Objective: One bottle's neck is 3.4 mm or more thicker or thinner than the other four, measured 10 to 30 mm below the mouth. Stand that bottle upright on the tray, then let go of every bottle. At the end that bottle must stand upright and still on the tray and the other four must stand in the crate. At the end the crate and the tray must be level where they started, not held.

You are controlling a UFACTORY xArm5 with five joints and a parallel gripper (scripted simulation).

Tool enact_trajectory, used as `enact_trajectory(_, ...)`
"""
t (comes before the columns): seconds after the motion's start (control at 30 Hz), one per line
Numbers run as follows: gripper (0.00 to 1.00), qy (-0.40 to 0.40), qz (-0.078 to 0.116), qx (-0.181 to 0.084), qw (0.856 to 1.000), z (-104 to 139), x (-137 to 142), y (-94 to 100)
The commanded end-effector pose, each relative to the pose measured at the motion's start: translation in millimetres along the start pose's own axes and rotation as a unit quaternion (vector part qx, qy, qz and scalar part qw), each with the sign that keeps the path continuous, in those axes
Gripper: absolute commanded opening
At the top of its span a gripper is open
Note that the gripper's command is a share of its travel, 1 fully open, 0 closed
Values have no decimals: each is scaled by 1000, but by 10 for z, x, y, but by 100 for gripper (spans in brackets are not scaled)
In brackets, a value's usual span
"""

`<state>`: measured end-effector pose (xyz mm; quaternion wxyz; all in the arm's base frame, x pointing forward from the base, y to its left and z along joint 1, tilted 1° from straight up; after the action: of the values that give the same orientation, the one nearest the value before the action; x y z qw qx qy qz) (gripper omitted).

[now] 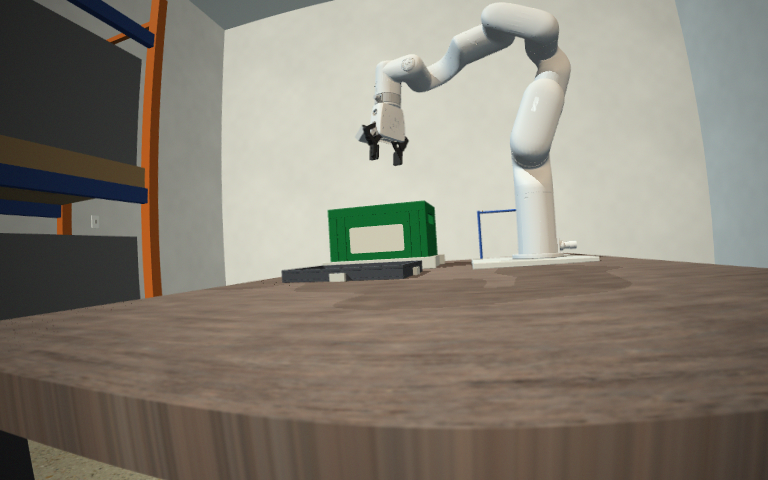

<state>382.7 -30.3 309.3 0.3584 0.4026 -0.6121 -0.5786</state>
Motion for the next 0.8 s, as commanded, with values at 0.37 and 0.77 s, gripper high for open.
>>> enact_trajectory(0.37,100,-130,20,-40,990,-674,762,-648)
enact_trajectory(0.77,0,-131,20,-41,990,-677,768,-653)
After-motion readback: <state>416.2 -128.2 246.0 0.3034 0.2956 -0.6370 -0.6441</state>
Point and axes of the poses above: the point where the finger pads meet when closed, its own y axis back along the fingers, its own x axis across the jaws, z = x × y, the point moved 2 cm from there along y, back along the fingers, and after that the axes turned 4 degrees about y, right-handed, at the moved point
